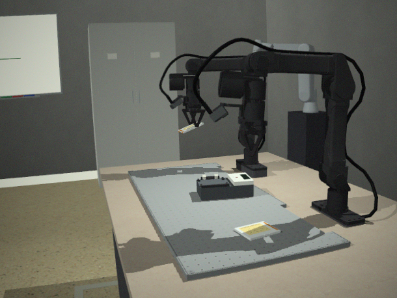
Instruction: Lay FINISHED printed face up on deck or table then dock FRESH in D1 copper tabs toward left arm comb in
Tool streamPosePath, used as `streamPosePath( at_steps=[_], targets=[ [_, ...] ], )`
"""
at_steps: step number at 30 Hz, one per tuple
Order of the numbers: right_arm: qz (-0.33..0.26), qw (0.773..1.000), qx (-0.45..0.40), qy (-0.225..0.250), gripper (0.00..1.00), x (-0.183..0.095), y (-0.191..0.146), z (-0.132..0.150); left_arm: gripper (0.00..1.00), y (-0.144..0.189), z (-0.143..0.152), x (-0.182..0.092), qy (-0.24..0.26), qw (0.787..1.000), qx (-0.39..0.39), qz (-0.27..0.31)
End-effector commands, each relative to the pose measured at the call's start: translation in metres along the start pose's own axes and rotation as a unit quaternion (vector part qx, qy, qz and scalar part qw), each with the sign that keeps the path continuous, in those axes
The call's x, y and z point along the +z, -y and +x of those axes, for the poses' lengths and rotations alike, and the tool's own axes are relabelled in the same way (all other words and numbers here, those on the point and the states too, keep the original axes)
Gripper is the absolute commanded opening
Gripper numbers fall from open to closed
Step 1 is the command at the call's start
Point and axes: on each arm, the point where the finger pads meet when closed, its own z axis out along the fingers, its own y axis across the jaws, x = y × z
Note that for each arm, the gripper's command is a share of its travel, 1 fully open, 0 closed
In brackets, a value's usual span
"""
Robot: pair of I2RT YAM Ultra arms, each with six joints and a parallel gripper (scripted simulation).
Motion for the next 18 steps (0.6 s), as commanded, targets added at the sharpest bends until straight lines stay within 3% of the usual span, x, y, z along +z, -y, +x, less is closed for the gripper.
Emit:
streamPosePath(
  at_steps=[1,7,11,18],
  targets=[
    [0.004,1.000,0.001,-0.002,0.00,-0.016,0.000,-0.001,0.00,0.006,-0.018,-0.002,0.027,0.997,0.066,-0.027],
    [0.004,1.000,0.001,-0.002,0.00,-0.016,0.000,-0.001,0.00,0.029,-0.037,0.002,0.040,0.987,0.152,-0.043],
    [0.004,1.000,0.001,-0.002,0.00,-0.016,0.000,-0.001,0.00,0.037,-0.042,0.003,0.041,0.986,0.153,-0.044],
    [0.004,1.000,0.001,-0.002,0.00,-0.016,0.000,-0.001,0.00,0.068,-0.059,0.006,0.055,0.969,0.234,-0.059]
  ],
)
